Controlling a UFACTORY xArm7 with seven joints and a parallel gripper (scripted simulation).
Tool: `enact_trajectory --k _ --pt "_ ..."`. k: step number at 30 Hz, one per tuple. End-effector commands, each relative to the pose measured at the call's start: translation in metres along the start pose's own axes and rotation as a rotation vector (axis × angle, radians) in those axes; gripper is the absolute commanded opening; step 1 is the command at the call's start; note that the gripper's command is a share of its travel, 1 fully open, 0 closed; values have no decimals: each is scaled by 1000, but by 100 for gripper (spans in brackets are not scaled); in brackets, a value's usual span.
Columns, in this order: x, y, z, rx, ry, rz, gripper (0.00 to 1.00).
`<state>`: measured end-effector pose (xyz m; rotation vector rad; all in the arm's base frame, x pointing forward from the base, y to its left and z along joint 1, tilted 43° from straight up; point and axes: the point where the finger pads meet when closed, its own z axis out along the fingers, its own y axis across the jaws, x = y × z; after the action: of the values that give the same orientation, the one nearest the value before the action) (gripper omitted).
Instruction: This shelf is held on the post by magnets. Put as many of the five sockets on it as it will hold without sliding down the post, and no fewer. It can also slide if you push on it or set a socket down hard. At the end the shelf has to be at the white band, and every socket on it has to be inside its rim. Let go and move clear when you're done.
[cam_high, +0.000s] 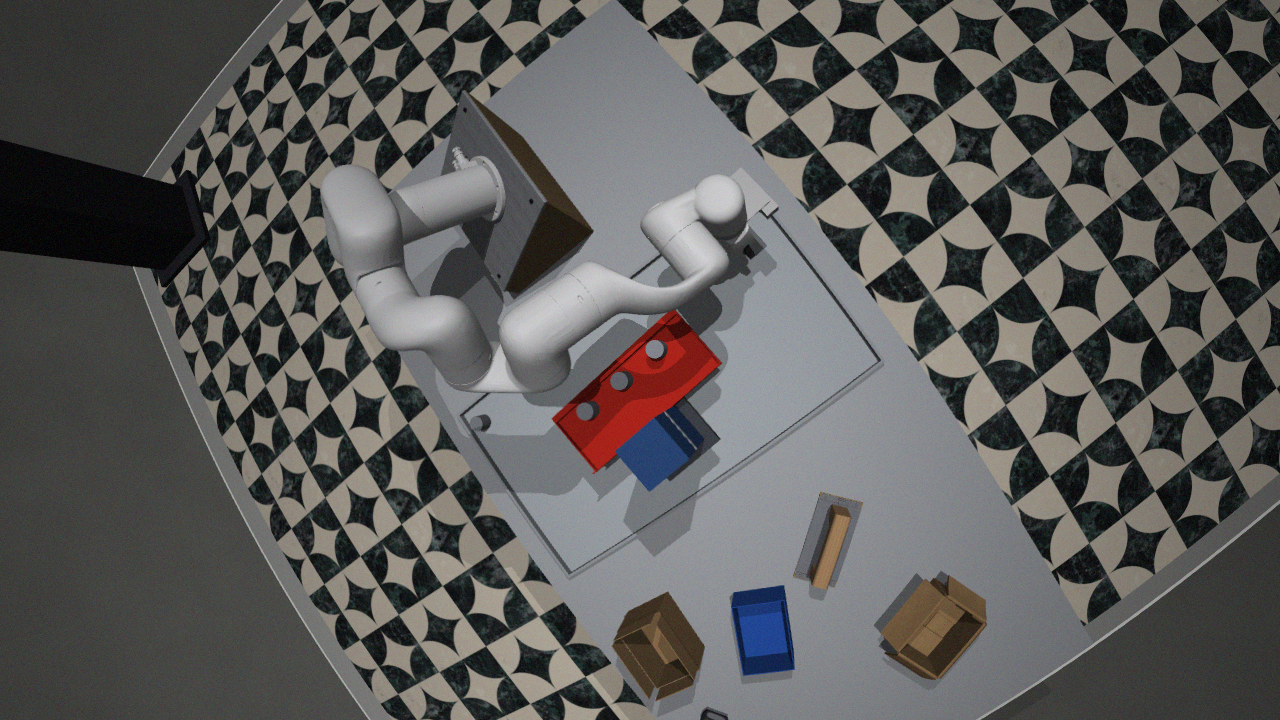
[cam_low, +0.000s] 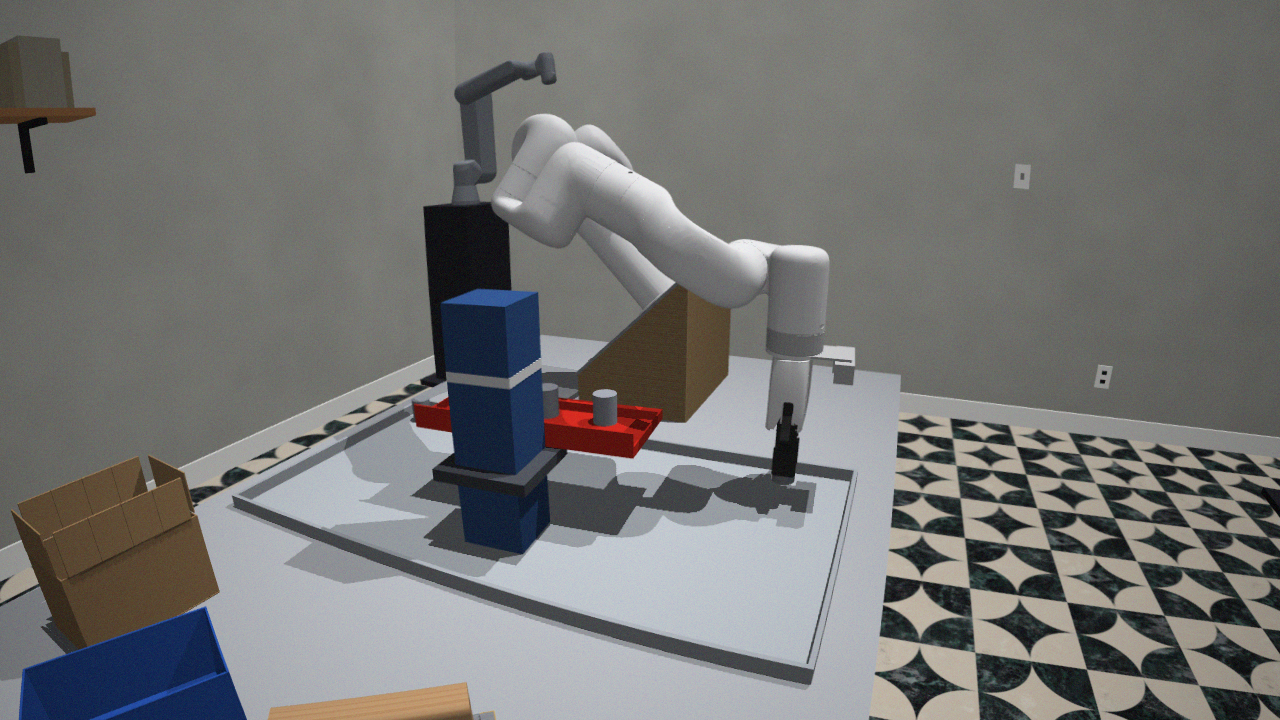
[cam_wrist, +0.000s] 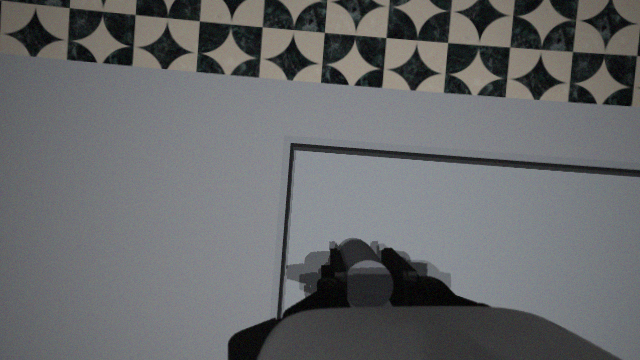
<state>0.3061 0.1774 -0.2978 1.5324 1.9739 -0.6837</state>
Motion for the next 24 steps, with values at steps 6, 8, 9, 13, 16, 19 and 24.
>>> enact_trajectory --k 6,8,9,13,16,19,24 --pt "2 1 -1 -3 4 0 0" --pt "2 1 -1 -3 4 0 0" --pt "2 1 -1 -3 4 0 0" --pt "2 1 -1 -3 4 0 0" --pt "2 1 1 -3 4 0 0" --pt "2 1 2 -3 4 0 0" --pt "1 1 3 -3 4 0 0"
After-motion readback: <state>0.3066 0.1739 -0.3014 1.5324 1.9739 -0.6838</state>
